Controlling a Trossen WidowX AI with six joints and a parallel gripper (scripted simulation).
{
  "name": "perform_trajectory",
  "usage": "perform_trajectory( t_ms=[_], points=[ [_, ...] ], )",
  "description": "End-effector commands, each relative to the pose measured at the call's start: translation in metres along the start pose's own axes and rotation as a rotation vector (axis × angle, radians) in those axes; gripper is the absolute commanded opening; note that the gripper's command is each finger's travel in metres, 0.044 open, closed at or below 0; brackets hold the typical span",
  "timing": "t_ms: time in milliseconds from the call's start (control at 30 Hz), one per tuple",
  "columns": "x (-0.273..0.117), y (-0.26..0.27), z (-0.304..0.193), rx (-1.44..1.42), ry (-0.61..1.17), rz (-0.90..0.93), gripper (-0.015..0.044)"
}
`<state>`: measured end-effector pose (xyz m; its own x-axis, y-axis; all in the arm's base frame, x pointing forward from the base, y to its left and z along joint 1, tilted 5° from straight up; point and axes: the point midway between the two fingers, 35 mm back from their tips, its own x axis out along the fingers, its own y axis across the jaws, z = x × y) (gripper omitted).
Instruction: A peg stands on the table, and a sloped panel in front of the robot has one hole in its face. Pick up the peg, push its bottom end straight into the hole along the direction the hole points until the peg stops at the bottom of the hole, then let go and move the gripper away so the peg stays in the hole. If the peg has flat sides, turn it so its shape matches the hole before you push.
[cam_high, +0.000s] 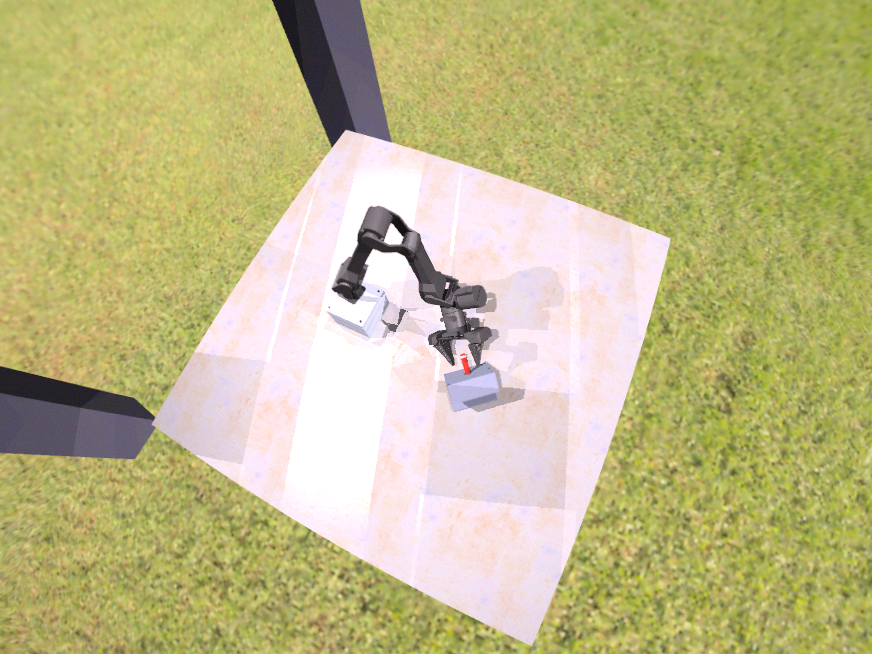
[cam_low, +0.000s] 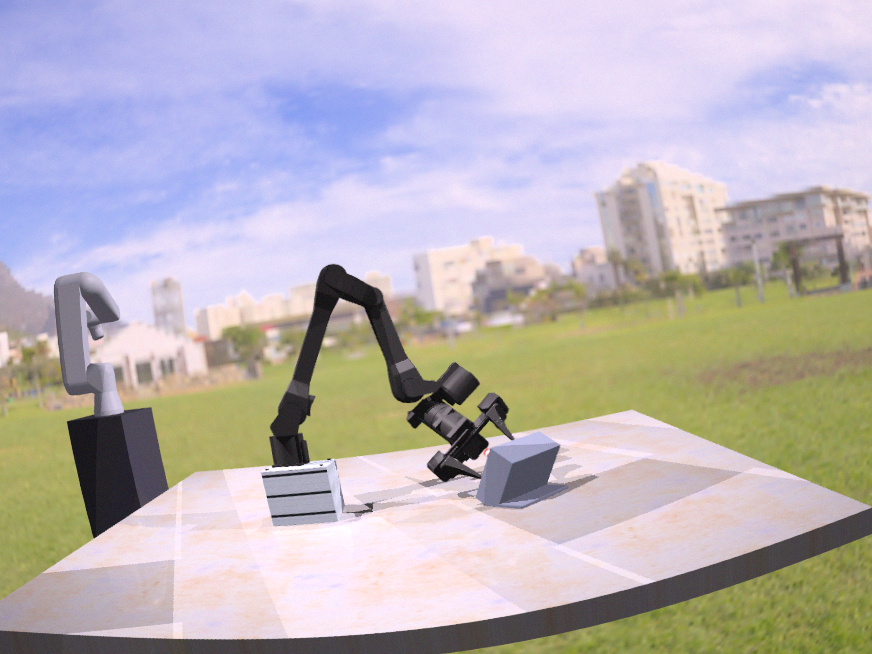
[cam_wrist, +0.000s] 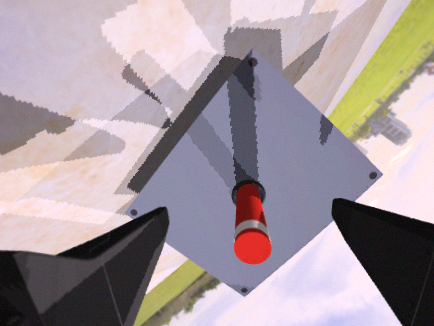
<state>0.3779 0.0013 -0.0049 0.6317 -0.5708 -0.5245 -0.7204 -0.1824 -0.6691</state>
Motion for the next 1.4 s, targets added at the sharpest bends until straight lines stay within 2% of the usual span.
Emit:
perform_trajectory(
  t_ms=[0,1367],
  points=[
    [-0.007,-0.002,0.001,0.005,0.000,-0.002,0.0440],
    [-0.075,-0.001,0.008,-0.001,-0.008,0.005,0.0440]
  ],
)
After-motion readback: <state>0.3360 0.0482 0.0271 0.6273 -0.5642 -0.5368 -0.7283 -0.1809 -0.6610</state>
